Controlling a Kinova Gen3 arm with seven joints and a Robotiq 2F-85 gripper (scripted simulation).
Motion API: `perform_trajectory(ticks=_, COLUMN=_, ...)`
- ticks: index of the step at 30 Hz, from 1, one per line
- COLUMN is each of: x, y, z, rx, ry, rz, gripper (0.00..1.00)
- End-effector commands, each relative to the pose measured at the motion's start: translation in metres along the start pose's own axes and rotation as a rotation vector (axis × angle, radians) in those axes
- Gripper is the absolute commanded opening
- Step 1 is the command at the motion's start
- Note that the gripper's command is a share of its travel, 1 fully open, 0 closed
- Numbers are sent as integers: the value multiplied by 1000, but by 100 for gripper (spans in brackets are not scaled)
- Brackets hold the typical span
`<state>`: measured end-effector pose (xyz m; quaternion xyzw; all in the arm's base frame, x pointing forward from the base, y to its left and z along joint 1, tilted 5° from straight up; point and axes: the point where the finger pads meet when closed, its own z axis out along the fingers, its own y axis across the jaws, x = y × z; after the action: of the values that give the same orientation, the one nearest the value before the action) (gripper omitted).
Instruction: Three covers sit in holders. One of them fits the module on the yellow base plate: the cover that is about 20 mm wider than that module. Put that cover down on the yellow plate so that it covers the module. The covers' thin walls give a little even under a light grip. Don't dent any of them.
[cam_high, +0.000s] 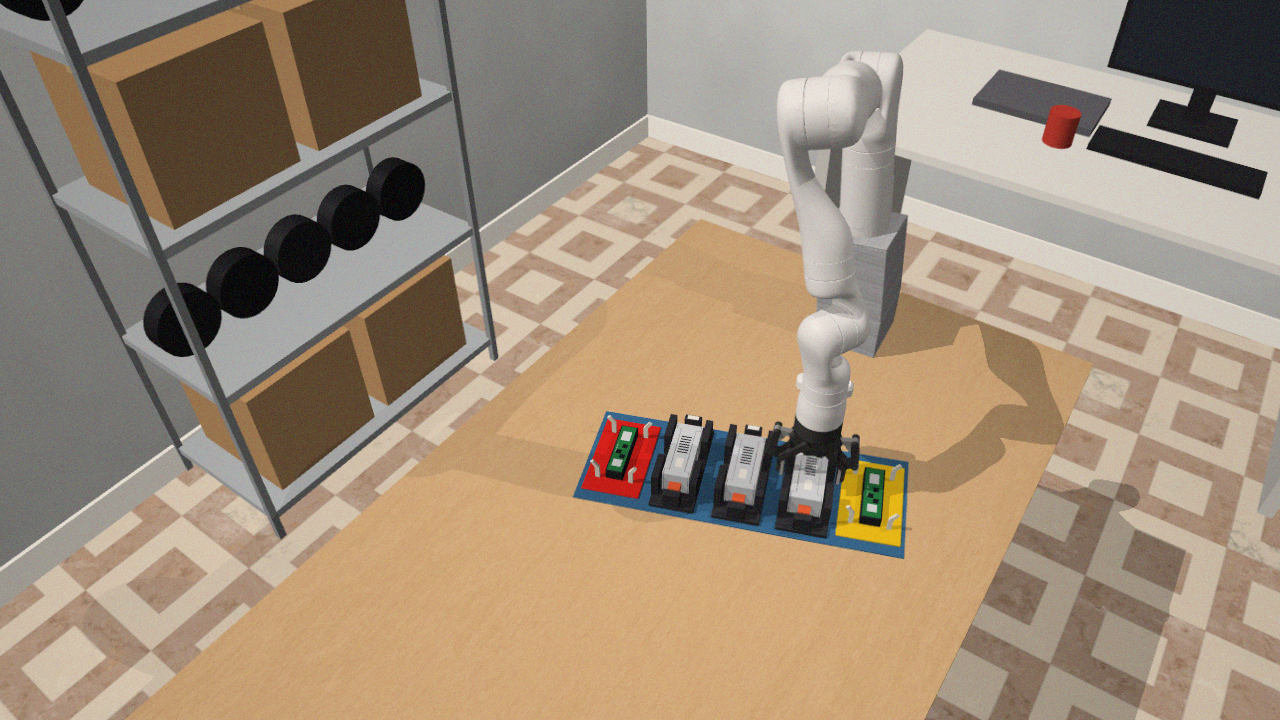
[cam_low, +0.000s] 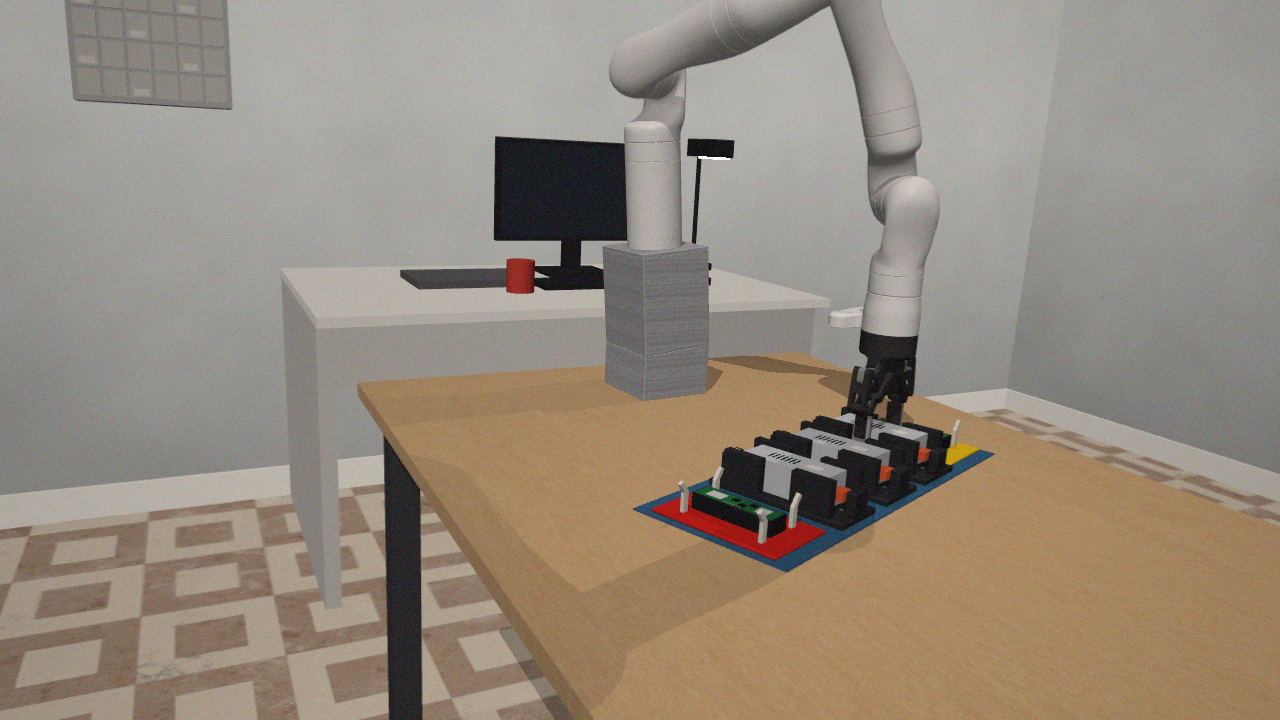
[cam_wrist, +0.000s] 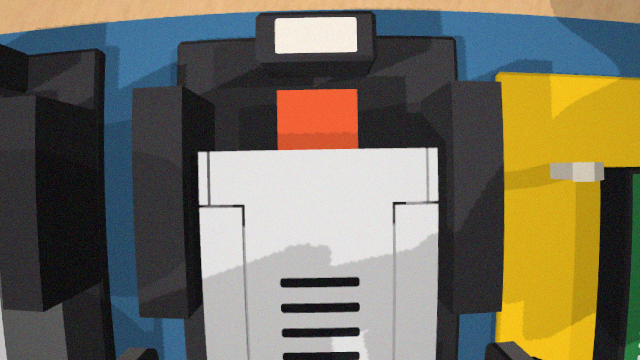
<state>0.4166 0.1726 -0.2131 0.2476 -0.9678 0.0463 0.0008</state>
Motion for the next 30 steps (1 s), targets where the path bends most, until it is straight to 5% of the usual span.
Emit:
perform_trajectory(ticks=1, x=-1, y=0, z=-1, rx=0, ry=-2, rz=0, gripper=100)
perform_trajectory(ticks=21, x=-1, y=0, z=9, rx=0, ry=-2, rz=0, gripper=100)
perform_trajectory(ticks=22, x=-1, y=0, z=9, rx=0, ry=-2, rz=0, gripper=70)
perform_trajectory(ticks=30, x=-1, y=0, z=9, rx=0, ry=-2, rz=0, gripper=70)
